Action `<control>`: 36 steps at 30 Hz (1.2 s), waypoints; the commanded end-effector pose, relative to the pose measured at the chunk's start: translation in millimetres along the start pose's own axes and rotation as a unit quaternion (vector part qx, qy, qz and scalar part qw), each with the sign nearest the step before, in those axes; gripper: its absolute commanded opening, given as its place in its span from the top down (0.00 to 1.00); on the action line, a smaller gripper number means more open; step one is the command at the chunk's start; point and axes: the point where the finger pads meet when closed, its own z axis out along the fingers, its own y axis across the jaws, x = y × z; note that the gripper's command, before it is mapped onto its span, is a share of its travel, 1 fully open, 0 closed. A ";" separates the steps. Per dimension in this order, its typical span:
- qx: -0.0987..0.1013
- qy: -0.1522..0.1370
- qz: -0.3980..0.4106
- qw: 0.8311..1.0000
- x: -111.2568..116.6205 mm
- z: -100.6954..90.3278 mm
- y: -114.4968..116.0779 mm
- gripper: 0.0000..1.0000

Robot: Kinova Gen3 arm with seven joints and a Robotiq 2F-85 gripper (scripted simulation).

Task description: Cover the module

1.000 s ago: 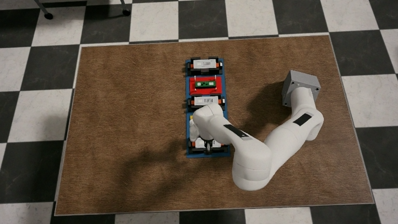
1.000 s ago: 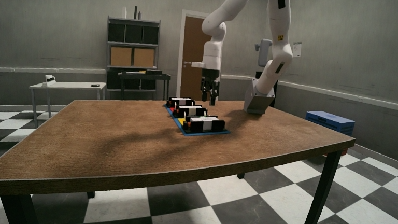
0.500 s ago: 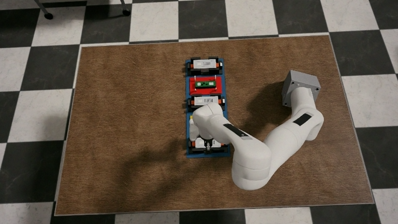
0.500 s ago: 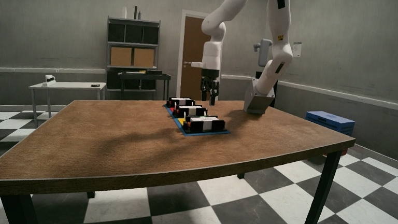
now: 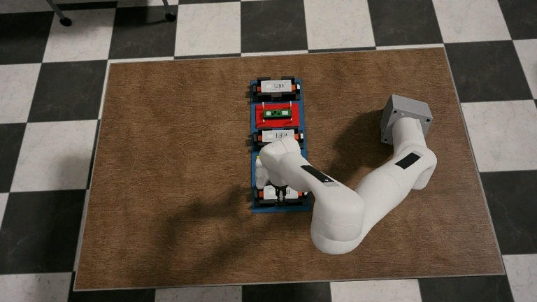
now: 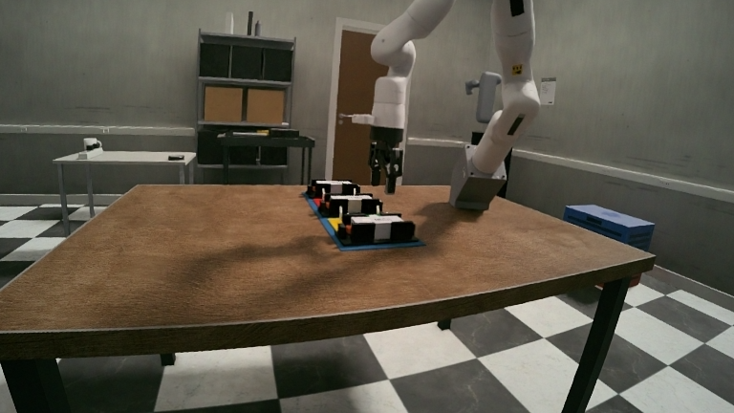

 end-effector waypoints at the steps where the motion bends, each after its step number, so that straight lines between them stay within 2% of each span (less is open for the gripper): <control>1: 0.000 0.001 0.000 1.000 0.4 -0.5 1.8 0.00; 24: 0.000 0.001 0.000 1.000 0.3 -0.6 4.4 0.00; 36: 0.000 0.001 0.000 1.000 0.3 5.4 6.9 0.00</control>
